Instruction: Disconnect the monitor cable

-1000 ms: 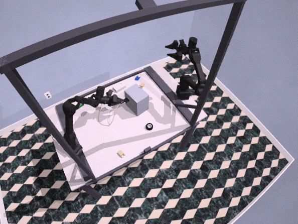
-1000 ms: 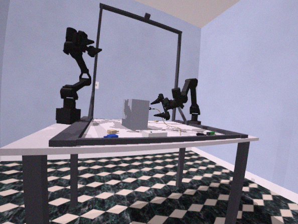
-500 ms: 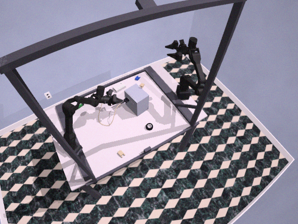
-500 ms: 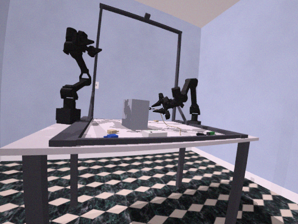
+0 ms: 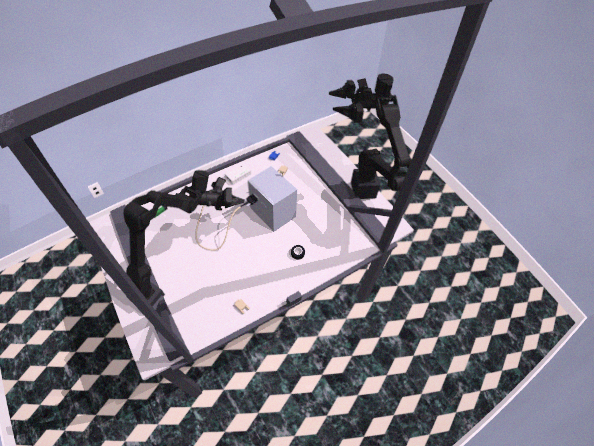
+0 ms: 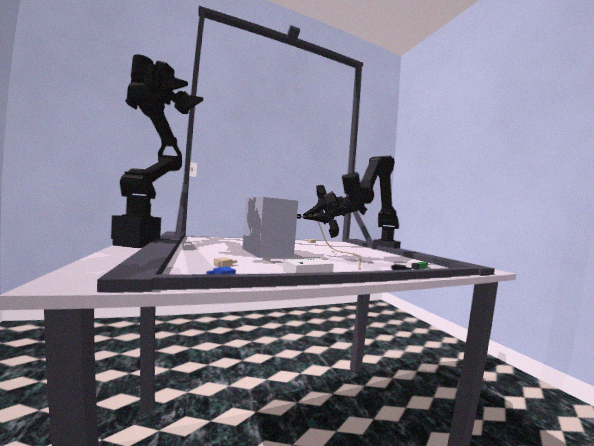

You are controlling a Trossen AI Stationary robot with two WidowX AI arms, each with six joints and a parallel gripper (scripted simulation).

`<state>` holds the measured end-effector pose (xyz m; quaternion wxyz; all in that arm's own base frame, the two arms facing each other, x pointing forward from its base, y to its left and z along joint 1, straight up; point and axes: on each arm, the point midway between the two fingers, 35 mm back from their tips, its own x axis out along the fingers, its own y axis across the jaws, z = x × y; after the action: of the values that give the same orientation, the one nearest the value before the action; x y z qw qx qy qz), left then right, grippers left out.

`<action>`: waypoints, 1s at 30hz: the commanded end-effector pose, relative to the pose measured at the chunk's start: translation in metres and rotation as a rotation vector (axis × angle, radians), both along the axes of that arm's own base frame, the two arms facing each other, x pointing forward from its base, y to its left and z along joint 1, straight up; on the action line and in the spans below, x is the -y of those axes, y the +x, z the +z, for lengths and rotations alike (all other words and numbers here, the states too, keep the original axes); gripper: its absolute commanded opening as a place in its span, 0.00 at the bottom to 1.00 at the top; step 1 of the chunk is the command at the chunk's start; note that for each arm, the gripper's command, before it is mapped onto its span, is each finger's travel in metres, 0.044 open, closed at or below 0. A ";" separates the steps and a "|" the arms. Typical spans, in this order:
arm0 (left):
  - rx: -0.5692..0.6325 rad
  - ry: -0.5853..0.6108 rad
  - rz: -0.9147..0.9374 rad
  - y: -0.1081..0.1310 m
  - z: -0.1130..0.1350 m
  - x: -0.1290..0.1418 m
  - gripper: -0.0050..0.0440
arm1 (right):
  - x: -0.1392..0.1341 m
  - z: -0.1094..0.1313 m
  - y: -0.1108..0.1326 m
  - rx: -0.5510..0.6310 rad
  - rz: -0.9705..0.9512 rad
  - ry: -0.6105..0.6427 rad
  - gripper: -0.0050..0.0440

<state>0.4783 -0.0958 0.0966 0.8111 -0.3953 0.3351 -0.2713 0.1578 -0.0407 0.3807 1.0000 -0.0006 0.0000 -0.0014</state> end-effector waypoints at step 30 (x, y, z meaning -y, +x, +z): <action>-0.066 -0.292 -0.001 0.004 0.006 -0.003 0.10 | -0.001 0.003 0.000 0.001 0.003 -0.004 1.00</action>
<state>0.4791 -0.0934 0.0918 0.7353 -0.5112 0.3309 -0.2975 0.1578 -0.0407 0.3807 1.0000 -0.0006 0.0000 -0.0014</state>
